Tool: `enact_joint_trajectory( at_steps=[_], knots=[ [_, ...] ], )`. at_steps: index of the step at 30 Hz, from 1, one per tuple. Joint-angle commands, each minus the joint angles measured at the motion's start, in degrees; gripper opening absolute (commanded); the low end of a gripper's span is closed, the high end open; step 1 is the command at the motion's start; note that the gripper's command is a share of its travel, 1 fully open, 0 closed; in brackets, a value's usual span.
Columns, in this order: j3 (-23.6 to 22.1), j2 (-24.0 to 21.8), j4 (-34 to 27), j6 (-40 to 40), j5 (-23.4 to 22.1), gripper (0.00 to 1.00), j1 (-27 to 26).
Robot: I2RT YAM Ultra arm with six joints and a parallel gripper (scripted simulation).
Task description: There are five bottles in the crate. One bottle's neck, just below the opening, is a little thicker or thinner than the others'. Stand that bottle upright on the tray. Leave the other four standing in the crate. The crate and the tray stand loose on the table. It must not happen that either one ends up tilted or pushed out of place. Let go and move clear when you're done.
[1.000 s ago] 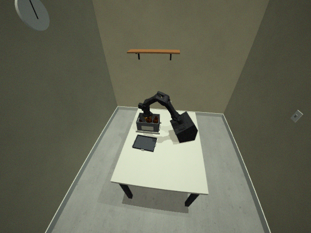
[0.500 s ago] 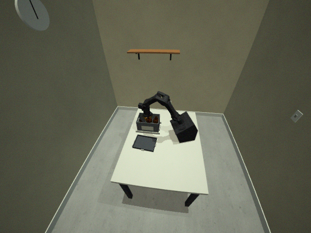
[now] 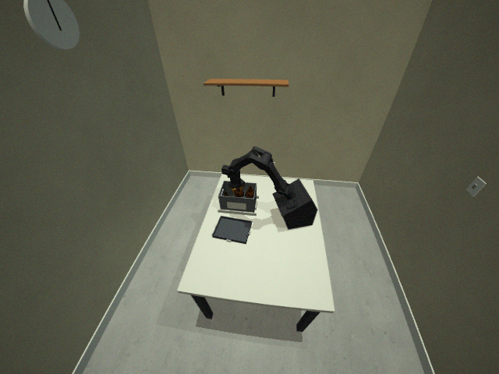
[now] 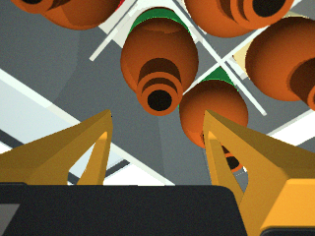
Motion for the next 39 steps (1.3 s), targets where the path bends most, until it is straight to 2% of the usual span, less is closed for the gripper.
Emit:
enact_joint_trajectory(
  at_steps=[1,39],
  knots=[
    [-0.2,0.8,1.0,-0.4,0.6,0.61,-1.0],
    [0.5,-0.5,0.9,-0.6,0.4,0.61,-1.2]
  ],
)
